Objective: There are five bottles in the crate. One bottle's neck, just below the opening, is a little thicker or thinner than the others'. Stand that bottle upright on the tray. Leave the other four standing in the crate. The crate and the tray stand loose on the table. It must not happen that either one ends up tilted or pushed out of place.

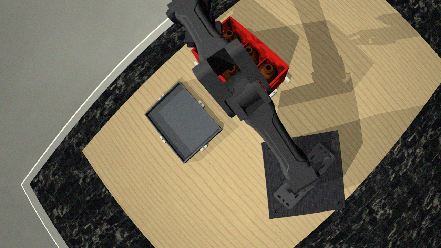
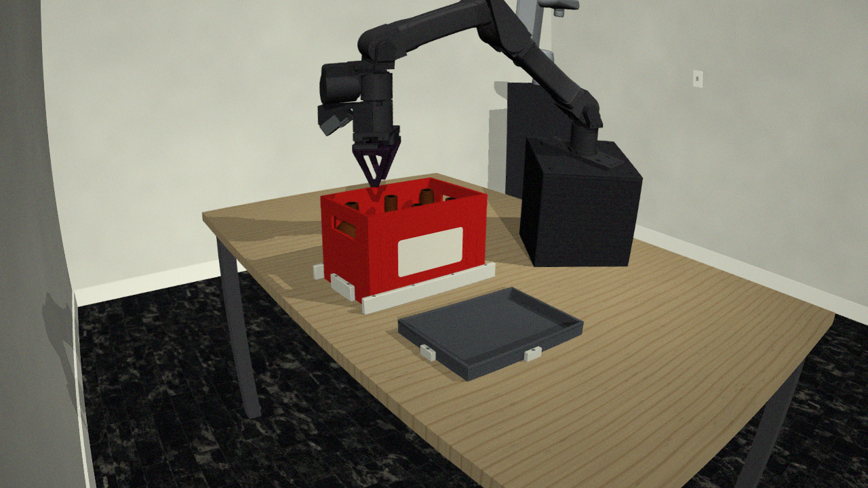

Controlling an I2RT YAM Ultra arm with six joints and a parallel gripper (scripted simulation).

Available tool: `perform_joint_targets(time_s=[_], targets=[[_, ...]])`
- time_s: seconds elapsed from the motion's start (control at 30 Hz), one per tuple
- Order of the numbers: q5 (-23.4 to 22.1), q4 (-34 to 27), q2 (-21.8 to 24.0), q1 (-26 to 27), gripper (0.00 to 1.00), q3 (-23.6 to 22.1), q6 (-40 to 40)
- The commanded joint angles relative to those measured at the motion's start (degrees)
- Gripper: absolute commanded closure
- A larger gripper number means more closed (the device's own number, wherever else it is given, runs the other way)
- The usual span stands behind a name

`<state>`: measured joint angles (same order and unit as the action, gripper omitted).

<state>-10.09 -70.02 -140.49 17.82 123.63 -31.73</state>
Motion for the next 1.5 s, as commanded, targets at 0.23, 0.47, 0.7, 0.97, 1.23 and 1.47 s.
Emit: perform_joint_targets(time_s=[0.23,0.47,0.7,0.97,1.23,1.47], targets=[[0.69,0.59,2.53,0.79,0.39,1.43,-0.17],[0.69,0.63,2.53,0.79,0.39,1.43,-0.17],[0.68,1.21,2.45,0.69,0.39,1.04,-0.24],[0.67,1.63,2.11,0.43,0.39,-1.24,-0.39],[0.67,3.12,1.86,-0.23,0.39,-2.46,-0.59],[0.68,4.37,1.06,-0.58,0.39,-3.43,-0.71]])
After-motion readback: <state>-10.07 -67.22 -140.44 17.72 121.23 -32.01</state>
